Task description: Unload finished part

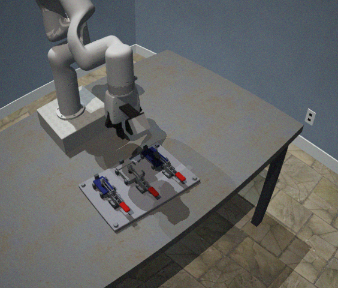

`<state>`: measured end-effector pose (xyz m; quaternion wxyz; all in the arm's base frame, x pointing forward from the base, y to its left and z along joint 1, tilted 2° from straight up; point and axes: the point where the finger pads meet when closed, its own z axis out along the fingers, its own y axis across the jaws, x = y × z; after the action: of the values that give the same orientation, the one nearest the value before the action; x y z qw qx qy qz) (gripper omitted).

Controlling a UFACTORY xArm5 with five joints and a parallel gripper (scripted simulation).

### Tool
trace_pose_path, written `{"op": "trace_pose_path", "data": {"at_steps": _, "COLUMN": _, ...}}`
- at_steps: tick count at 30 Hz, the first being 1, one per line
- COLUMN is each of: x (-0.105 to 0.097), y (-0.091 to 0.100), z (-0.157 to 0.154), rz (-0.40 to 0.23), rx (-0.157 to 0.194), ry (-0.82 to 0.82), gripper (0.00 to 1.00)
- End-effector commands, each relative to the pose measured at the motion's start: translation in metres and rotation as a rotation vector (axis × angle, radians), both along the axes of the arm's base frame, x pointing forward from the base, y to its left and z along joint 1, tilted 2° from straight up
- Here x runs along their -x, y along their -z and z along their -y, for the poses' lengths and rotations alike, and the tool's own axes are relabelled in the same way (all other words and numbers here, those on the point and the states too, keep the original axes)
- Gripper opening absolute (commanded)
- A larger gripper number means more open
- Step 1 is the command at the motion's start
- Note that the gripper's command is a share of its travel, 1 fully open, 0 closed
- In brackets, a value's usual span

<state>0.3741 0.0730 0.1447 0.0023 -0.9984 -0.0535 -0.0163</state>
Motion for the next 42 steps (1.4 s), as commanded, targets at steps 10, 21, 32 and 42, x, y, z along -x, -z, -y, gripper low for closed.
{"op": "trace_pose_path", "data": {"at_steps": 10, "x": -0.0012, "y": -0.0013, "z": -0.0003, "rz": 0.004, "rx": -0.001, "ry": 0.0, "gripper": 0.0}}
{"op": "trace_pose_path", "data": {"at_steps": 21, "x": -0.0012, "y": -0.0014, "z": -0.0003, "rz": 0.004, "rx": -0.001, "ry": 0.0, "gripper": 0.0}}
{"op": "trace_pose_path", "data": {"at_steps": 32, "x": -0.0013, "y": -0.0014, "z": -0.0003, "rz": 0.004, "rx": -0.001, "ry": 0.0, "gripper": 0.0}}
{"op": "trace_pose_path", "data": {"at_steps": 42, "x": -0.0013, "y": -0.0014, "z": -0.0003, "rz": 0.004, "rx": -0.001, "ry": 0.0, "gripper": 1.0}}
